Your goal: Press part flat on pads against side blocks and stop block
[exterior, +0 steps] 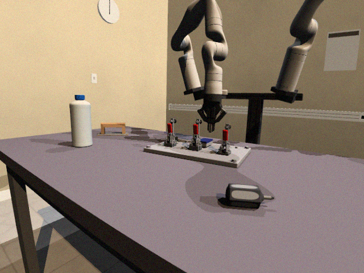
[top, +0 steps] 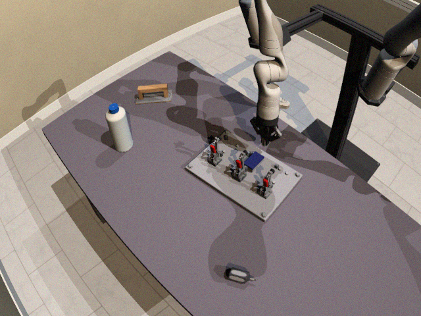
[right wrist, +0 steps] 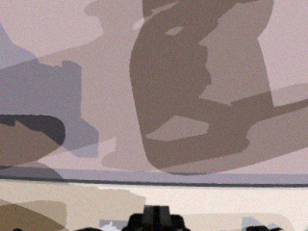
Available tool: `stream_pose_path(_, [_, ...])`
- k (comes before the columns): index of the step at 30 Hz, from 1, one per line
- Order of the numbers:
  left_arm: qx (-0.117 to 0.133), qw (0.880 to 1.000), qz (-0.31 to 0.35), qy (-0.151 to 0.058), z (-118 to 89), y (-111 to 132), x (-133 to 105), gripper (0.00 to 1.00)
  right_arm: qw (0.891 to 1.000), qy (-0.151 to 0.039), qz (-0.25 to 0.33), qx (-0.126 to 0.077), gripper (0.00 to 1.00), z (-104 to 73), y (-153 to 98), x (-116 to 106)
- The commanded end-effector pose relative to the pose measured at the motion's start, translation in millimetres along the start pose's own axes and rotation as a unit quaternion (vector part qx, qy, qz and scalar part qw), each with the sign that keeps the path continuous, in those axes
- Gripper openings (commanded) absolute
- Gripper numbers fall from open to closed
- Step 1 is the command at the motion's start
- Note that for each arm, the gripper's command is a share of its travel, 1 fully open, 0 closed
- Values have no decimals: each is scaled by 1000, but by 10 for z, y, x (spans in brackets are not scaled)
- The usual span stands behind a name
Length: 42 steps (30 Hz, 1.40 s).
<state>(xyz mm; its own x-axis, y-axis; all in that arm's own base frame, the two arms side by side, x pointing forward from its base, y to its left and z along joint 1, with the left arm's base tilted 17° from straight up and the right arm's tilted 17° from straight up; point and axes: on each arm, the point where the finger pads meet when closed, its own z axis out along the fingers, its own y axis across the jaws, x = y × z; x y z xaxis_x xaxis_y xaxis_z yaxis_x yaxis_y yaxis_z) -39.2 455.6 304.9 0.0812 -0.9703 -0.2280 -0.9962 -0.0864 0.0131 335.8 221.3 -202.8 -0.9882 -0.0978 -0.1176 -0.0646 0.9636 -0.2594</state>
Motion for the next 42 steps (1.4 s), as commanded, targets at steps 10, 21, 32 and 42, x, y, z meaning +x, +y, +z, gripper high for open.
stream_pose_path(10, [0, 1000, 0, -1, -8, 3, -4, 1000, 1000, -1, 0, -1, 99, -7, 7, -5])
stream_pose_path(21, [0, 1000, 0, -1, -8, 3, -4, 1000, 1000, -1, 0, -1, 99, -7, 7, -5])
stream_pose_path(32, [0, 1000, 0, -1, -8, 3, -4, 1000, 1000, -1, 0, -1, 99, -7, 7, -6])
stream_pose_path(42, [0, 1000, 0, -1, -8, 3, -4, 1000, 1000, -1, 0, -1, 99, -7, 59, -72])
